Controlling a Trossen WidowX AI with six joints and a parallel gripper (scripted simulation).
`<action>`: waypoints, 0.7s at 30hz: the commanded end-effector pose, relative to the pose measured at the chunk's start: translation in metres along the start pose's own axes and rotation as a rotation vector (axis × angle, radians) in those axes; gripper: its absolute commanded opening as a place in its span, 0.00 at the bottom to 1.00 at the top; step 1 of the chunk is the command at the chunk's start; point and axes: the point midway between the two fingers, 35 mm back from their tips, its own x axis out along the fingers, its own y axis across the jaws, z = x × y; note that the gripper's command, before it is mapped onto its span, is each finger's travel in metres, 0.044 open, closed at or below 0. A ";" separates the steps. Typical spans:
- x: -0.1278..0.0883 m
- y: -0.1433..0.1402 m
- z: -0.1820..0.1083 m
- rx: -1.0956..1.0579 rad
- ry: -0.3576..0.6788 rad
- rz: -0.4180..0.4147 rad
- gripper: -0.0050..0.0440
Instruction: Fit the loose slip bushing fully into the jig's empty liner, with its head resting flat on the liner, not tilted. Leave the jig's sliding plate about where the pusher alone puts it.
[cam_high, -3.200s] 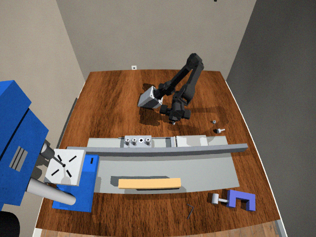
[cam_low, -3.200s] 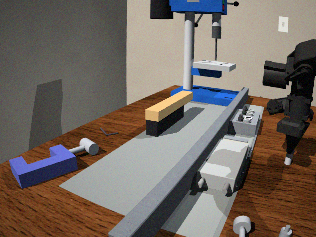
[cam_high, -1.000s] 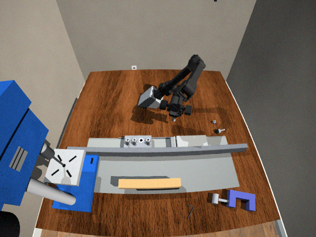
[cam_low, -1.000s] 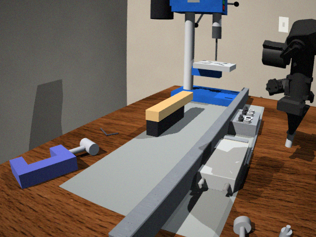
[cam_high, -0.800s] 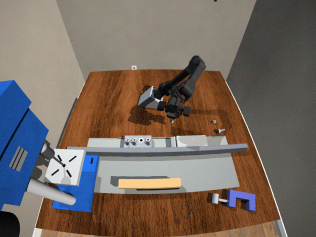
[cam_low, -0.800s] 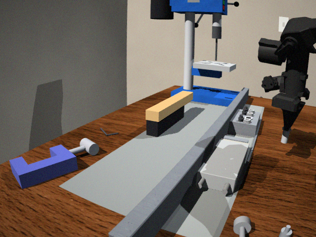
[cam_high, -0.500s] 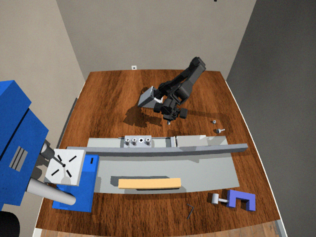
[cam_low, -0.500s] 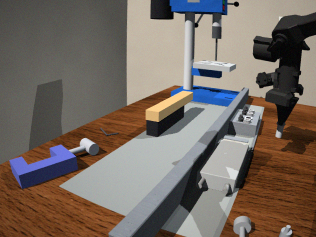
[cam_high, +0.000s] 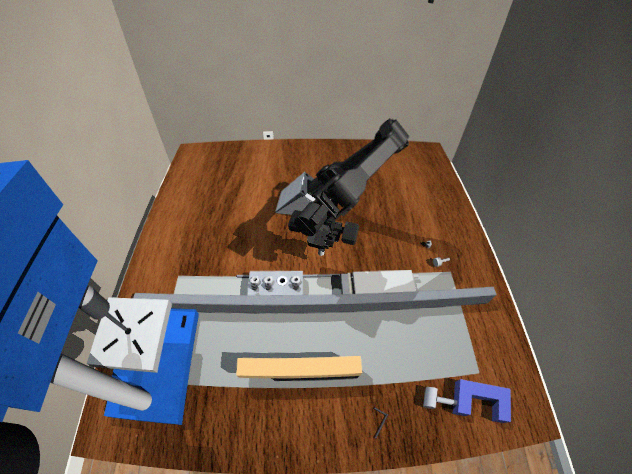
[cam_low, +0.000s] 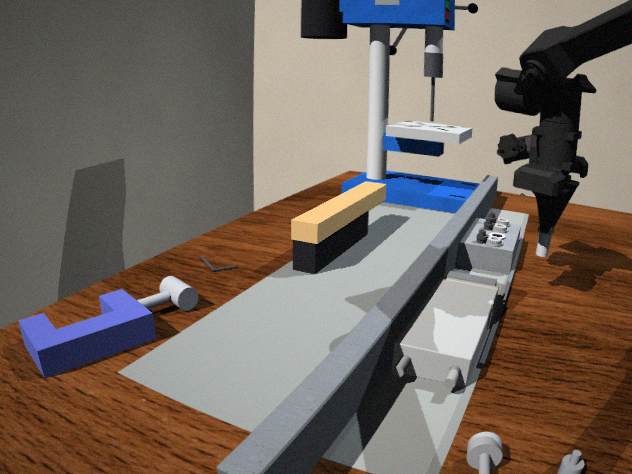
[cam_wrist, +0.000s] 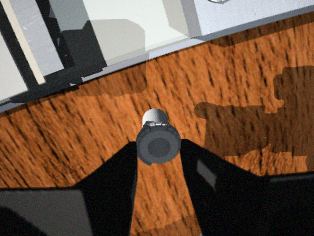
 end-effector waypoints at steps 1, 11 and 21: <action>-0.004 -0.018 0.017 -0.010 -0.012 -0.005 0.00; -0.003 -0.052 0.034 -0.011 -0.009 -0.001 0.00; 0.001 -0.099 0.050 -0.014 -0.005 0.010 0.00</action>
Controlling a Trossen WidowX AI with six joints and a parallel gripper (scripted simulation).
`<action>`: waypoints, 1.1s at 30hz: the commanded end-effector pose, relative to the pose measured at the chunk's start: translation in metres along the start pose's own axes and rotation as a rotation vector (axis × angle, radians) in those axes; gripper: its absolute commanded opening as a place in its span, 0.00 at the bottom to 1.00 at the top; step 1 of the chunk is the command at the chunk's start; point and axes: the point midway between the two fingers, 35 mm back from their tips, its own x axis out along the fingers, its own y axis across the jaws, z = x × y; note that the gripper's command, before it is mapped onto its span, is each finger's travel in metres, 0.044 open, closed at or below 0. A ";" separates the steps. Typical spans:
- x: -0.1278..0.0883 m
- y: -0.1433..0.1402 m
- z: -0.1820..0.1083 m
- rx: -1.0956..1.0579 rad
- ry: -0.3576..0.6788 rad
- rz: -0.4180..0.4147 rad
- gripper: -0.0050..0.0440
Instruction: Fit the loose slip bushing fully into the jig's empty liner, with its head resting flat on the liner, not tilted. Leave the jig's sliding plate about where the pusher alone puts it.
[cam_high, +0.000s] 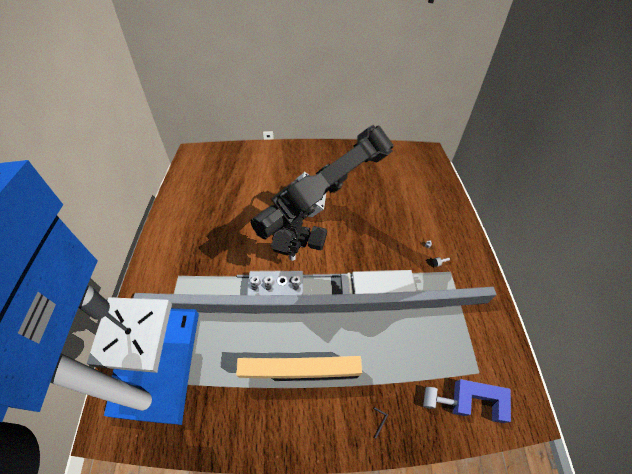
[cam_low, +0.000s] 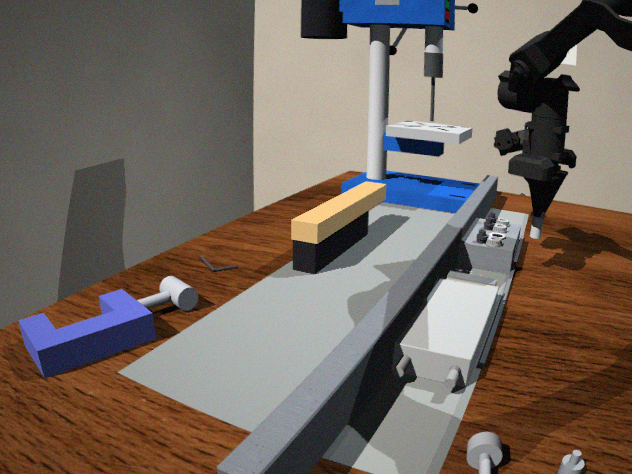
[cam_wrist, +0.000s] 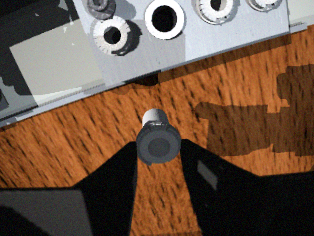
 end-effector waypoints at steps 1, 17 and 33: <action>-0.002 -0.024 0.012 -0.013 -0.013 -0.002 0.00; -0.001 -0.030 0.011 0.248 -0.010 0.007 0.00; -0.001 -0.030 0.012 0.724 -0.010 0.008 0.00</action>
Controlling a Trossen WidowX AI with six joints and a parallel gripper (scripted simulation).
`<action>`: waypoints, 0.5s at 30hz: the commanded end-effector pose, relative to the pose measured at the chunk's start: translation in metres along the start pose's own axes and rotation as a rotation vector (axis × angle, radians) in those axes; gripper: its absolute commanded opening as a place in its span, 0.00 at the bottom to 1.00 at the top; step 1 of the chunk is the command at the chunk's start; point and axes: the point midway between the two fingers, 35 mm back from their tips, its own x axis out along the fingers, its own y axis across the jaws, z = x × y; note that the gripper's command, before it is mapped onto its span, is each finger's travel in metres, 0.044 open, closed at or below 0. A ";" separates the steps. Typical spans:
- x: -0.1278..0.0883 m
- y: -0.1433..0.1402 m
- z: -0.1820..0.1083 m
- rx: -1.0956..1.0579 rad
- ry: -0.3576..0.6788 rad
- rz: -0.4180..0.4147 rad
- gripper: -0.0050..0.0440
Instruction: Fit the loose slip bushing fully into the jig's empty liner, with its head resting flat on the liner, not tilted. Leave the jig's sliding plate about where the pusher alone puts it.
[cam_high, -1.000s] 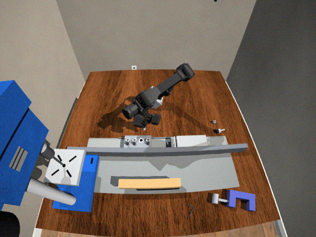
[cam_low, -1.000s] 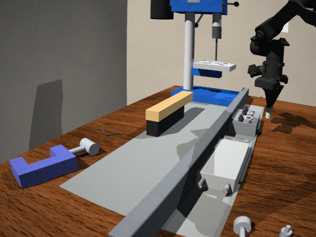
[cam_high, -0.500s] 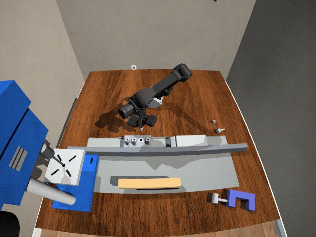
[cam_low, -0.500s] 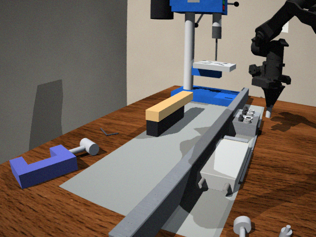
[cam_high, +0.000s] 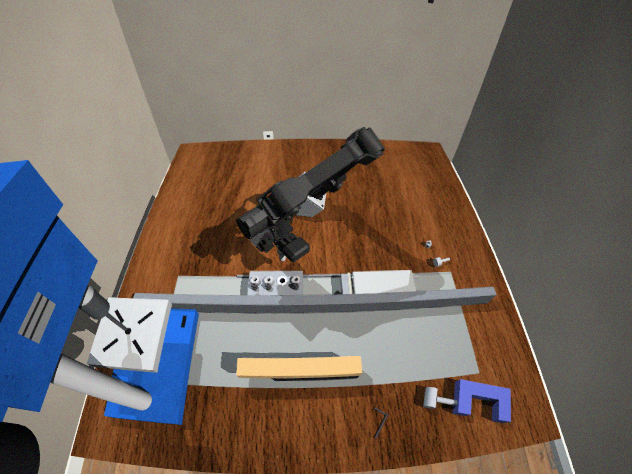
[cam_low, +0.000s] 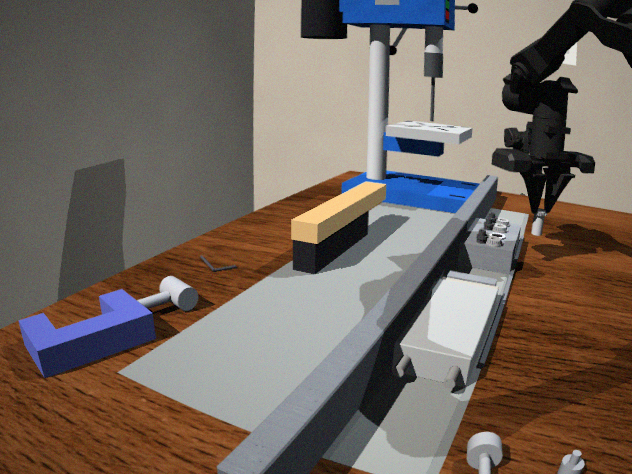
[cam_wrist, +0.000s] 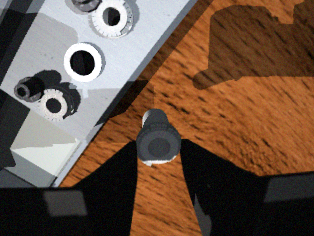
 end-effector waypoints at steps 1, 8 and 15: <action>-0.005 0.002 0.003 0.160 -0.019 0.003 0.00; -0.005 0.002 0.003 0.331 -0.019 0.005 0.00; -0.005 0.002 0.003 0.570 -0.019 0.007 0.00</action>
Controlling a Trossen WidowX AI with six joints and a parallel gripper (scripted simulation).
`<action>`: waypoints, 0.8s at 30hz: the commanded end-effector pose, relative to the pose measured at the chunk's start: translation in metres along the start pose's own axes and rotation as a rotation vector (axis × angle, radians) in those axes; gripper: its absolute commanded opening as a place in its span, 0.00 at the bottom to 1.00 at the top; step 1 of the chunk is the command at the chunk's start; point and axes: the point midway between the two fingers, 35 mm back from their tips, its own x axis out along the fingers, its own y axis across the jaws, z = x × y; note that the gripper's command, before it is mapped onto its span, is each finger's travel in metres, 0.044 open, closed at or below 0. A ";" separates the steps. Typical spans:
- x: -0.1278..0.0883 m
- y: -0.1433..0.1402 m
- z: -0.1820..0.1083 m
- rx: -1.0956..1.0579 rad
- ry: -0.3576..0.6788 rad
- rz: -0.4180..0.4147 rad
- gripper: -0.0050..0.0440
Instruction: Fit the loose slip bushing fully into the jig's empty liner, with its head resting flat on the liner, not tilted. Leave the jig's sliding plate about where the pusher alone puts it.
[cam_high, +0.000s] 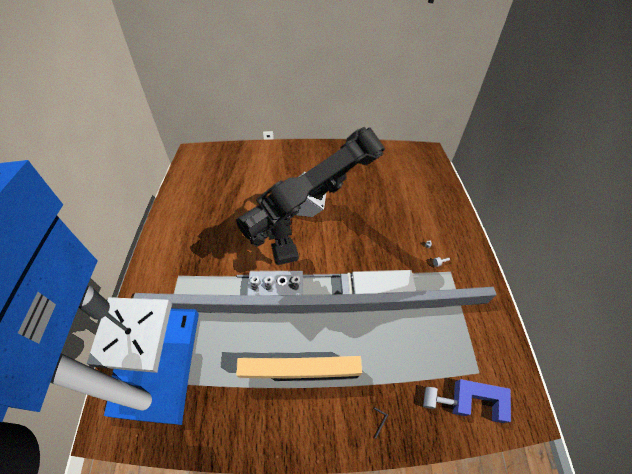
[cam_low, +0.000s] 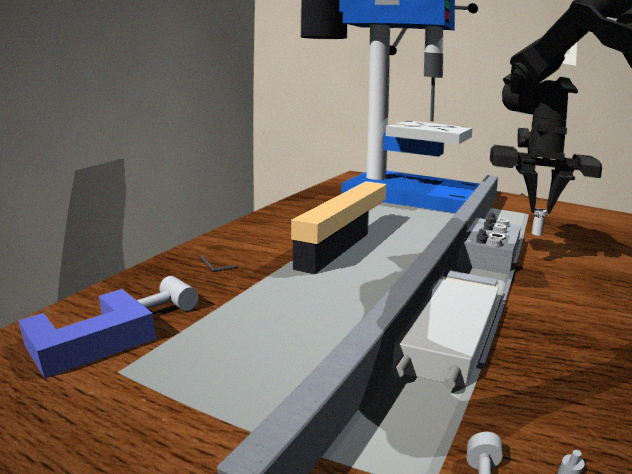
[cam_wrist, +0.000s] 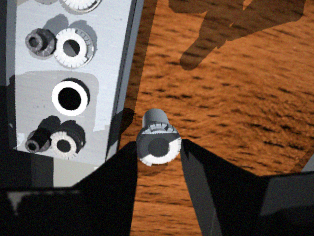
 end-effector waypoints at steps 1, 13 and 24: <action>-0.005 0.003 0.002 0.156 -0.017 0.011 0.00; -0.002 0.015 0.004 0.237 -0.011 0.012 0.00; 0.001 0.036 0.008 0.238 -0.010 0.012 0.00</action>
